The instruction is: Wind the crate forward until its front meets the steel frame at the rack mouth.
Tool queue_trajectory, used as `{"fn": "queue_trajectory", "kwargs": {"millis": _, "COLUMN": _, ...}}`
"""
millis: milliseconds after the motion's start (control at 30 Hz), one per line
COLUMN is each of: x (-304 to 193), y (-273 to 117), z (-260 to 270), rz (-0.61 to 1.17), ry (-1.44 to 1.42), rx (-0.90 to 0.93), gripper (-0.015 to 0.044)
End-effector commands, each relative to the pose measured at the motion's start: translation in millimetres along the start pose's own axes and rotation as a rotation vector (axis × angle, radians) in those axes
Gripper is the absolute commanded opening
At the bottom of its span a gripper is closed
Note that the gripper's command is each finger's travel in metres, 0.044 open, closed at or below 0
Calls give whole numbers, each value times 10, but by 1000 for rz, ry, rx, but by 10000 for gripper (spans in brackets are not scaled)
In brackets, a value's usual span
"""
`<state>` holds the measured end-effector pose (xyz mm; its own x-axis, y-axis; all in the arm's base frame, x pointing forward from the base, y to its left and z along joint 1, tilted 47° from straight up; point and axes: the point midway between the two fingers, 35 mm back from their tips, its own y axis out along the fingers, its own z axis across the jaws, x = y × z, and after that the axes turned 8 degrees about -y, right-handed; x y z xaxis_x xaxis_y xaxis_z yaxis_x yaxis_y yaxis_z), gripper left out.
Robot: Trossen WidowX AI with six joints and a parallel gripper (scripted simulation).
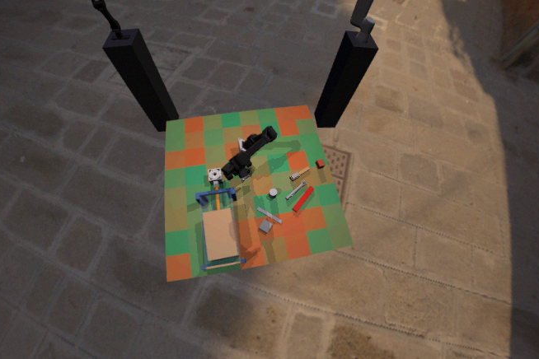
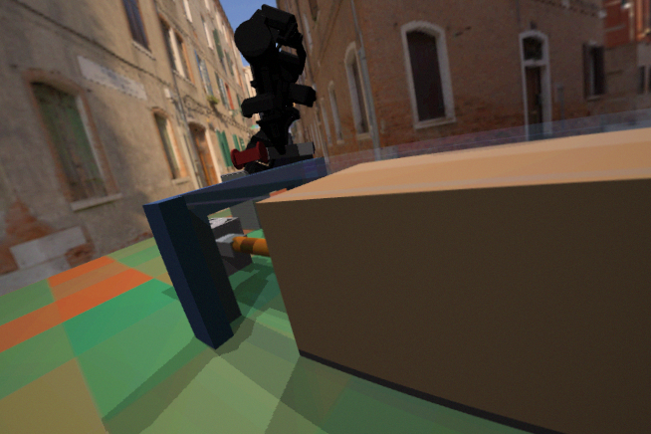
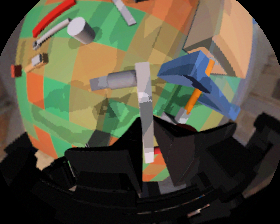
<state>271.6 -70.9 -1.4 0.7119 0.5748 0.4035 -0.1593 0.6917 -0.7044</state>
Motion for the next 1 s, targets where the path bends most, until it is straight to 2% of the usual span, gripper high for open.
{"fn": "queue_trajectory", "kwargs": {"millis": 0, "x": -167, "y": -46, "z": -168, "rz": 2, "ry": 113, "rx": -16, "gripper": 0}}
{"fn": "queue_trajectory", "kwargs": {"millis": 767, "x": -1500, "y": 141, "z": -844, "rz": -2, "ry": 880, "rx": 8, "gripper": 0}}
{"fn": "queue_trajectory", "kwargs": {"millis": 967, "x": -1587, "y": 179, "z": -859, "rz": 0, "ry": 925, "rx": 13, "gripper": 0}}
